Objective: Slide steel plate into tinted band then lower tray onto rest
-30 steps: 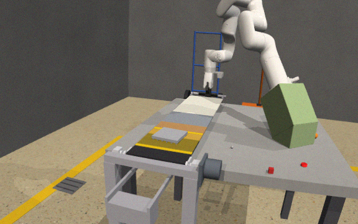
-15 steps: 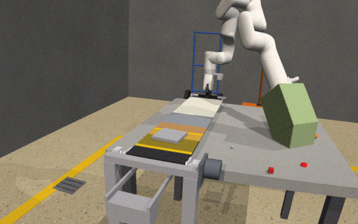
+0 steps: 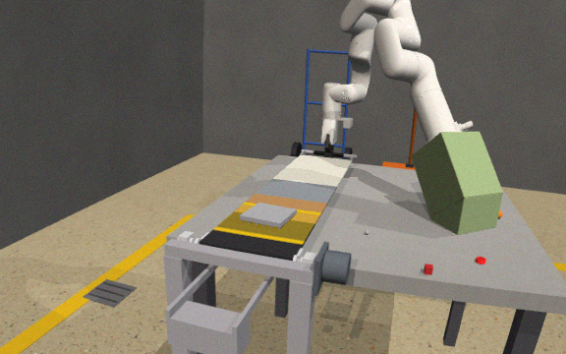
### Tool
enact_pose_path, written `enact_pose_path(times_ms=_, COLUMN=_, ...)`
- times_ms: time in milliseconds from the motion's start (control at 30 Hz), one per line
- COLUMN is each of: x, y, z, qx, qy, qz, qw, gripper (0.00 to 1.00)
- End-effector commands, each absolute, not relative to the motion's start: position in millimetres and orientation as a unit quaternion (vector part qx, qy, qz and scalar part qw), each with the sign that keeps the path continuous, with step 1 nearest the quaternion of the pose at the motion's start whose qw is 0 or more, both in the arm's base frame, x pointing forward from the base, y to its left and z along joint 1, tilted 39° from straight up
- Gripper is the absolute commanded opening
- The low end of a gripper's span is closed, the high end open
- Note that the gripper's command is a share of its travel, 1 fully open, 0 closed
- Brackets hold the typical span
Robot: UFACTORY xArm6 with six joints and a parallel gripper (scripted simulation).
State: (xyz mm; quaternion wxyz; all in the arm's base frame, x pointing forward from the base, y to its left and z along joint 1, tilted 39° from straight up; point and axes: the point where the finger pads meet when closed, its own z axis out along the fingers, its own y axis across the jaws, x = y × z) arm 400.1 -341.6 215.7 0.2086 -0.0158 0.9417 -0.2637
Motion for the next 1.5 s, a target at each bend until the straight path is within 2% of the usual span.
enact_pose_path(times_ms=0, x=400.8, y=-342.0, z=217.1, qx=-0.016, qy=0.941, qz=-0.265, qw=0.210, gripper=0.00)
enact_pose_path(times_ms=333, x=400.8, y=-342.0, z=217.1, qx=-0.016, qy=0.941, qz=-0.265, qw=0.210, gripper=0.00)
enact_pose_path(times_ms=367, x=400.8, y=-342.0, z=217.1, qx=-0.016, qy=0.941, qz=-0.265, qw=0.210, gripper=0.41)
enact_pose_path(times_ms=1467, x=400.0, y=-341.0, z=218.6, qx=-0.016, qy=0.941, qz=-0.265, qw=0.210, gripper=0.41)
